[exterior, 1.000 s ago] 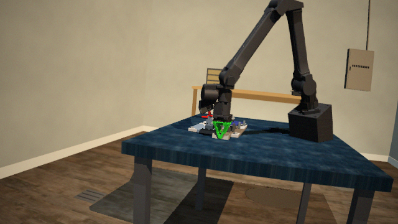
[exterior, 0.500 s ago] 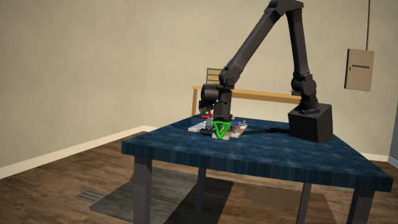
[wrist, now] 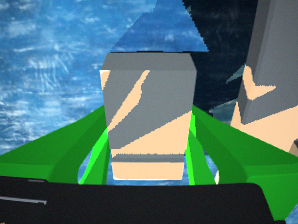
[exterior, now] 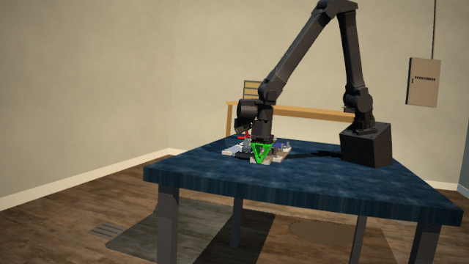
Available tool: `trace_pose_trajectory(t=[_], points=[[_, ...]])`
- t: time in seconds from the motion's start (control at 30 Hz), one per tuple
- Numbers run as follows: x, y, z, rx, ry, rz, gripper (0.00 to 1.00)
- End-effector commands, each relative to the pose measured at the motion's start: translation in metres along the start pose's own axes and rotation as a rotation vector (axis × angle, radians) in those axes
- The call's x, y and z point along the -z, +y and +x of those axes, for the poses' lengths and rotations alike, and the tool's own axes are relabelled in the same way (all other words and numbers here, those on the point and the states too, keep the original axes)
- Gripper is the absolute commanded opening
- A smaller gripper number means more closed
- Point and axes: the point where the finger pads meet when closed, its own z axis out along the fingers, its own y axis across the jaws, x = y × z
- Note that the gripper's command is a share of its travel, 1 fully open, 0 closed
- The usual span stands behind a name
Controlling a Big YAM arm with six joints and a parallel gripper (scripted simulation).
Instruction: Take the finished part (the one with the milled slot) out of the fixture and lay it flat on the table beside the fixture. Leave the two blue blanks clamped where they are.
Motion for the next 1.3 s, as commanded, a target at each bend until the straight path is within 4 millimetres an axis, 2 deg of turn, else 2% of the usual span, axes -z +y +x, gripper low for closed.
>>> trace_pose_trajectory(t=[0.0,1.27], points=[[-0.0041,0.0023,0.0019,-0.007,-0.001,-0.004,0.0],[0.0005,0.0091,-0.006,-0.006,0.001,-0.004,0.0]])
